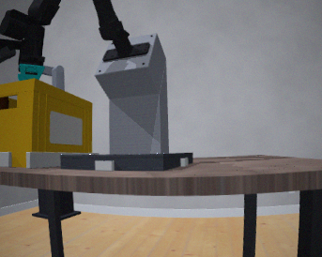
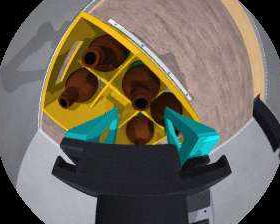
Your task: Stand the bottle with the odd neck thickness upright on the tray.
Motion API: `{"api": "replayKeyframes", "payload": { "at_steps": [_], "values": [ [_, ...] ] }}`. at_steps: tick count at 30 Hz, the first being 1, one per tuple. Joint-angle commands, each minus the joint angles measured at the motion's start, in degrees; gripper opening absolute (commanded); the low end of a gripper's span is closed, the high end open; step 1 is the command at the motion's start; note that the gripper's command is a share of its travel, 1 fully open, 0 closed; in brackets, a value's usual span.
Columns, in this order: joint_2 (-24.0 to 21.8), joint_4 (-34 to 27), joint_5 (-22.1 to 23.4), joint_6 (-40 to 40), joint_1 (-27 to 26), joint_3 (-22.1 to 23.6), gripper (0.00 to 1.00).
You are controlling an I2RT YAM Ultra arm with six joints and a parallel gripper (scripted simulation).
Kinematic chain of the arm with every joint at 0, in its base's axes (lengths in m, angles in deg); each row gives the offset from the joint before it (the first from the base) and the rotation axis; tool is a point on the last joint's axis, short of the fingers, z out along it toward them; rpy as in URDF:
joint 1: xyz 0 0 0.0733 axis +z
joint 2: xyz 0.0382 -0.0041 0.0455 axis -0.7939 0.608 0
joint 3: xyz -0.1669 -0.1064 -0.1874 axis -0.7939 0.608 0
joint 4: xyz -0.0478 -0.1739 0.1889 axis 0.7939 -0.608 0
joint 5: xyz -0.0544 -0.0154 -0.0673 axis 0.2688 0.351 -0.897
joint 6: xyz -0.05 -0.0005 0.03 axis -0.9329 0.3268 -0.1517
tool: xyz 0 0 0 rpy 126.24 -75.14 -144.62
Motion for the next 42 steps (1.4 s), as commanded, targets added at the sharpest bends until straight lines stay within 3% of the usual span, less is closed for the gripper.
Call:
{"api": "replayKeyframes", "payload": {
  "at_steps": [1, 42],
  "values": [
    [-1.6, 0.8, -0.1, 0.2, -0.4, 0.0, 0.61],
    [-1.0, -0.1, 0.0, 0.1, -0.6, -1.6, 0.61]
  ]
}}
